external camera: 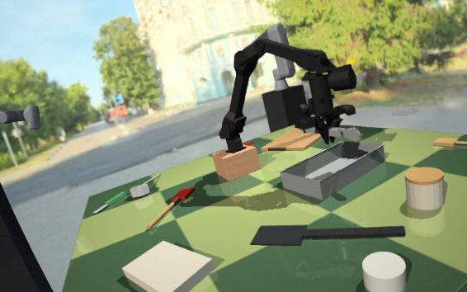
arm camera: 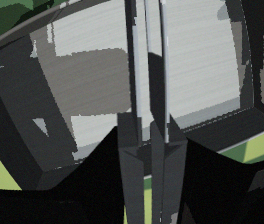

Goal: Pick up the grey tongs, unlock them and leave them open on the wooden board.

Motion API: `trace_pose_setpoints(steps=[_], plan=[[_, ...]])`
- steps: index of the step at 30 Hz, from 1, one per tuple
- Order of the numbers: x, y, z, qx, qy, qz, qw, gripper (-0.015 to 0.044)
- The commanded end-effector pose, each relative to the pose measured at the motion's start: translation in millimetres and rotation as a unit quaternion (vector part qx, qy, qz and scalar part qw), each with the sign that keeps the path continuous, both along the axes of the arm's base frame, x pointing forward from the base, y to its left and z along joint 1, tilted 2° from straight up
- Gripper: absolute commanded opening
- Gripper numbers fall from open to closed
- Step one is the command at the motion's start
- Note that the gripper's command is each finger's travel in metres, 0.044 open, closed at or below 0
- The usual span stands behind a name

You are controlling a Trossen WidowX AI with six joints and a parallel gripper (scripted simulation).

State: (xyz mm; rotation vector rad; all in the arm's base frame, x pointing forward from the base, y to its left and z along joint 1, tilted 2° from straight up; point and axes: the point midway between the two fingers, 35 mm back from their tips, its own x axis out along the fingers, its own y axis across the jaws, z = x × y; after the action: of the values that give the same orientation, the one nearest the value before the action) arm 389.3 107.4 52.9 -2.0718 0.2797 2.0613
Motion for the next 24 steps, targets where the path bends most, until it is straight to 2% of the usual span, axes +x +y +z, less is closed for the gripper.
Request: trace_pose_setpoints(steps=[1, 12, 24], plan=[[-2, 0, 24, 0.003, -0.003, 0.002, 1.0, -0.015], [-4, 6, 20, 0.0, -0.001, -0.006, 1.0, -0.015], [-32, 80, 23, 0.006, 0.0, -0.075, 0.997, -0.015]])
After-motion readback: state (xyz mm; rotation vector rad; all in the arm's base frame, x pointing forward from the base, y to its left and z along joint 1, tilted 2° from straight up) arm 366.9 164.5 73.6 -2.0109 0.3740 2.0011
